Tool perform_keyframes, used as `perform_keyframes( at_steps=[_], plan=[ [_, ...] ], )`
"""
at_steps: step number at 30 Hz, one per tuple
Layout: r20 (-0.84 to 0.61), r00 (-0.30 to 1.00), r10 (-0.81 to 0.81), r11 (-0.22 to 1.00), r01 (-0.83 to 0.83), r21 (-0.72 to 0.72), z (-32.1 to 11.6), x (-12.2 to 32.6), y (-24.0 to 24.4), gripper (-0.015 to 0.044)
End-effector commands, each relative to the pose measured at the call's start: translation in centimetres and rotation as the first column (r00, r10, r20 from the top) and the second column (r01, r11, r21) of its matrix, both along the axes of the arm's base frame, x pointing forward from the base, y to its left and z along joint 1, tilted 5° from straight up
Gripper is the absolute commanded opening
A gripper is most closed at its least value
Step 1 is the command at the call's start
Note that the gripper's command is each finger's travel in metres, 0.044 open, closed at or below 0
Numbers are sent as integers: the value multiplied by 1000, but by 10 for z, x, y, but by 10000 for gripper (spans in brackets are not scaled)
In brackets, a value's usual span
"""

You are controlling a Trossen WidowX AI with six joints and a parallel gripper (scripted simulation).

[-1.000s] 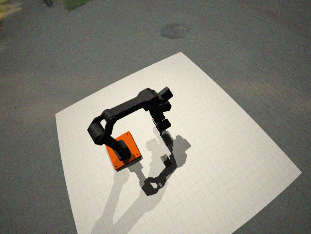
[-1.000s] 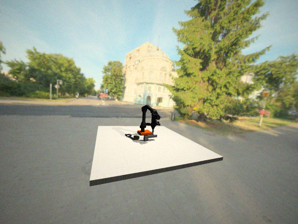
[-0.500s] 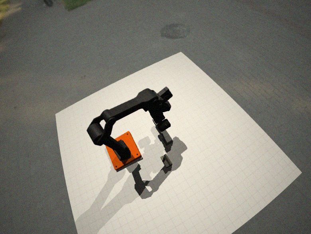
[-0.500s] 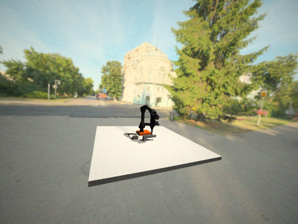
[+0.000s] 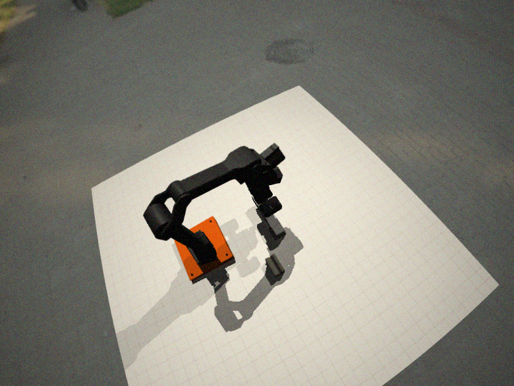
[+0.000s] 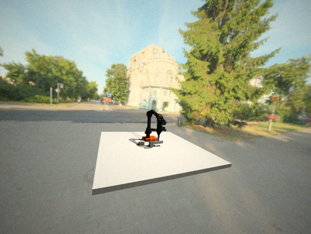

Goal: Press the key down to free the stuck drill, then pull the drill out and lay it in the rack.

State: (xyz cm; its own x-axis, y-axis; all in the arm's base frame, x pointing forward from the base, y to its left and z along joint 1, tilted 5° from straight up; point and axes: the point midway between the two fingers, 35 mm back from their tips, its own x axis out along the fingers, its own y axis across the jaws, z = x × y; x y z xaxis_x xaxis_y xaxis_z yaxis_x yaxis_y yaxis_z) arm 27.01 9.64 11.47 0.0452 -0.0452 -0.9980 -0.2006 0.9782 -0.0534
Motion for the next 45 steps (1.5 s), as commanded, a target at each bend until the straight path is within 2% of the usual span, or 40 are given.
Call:
perform_keyframes(
  at_steps=[1,42,45],
  plan=[
    [-71,997,4,1000,-5,-9,-25,-7,3,0],
    [-71,997,4,1000,-5,-9,-28,-5,5,0],
    [-71,997,4,1000,-5,-9,-17,-3,5,79]
  ],
)
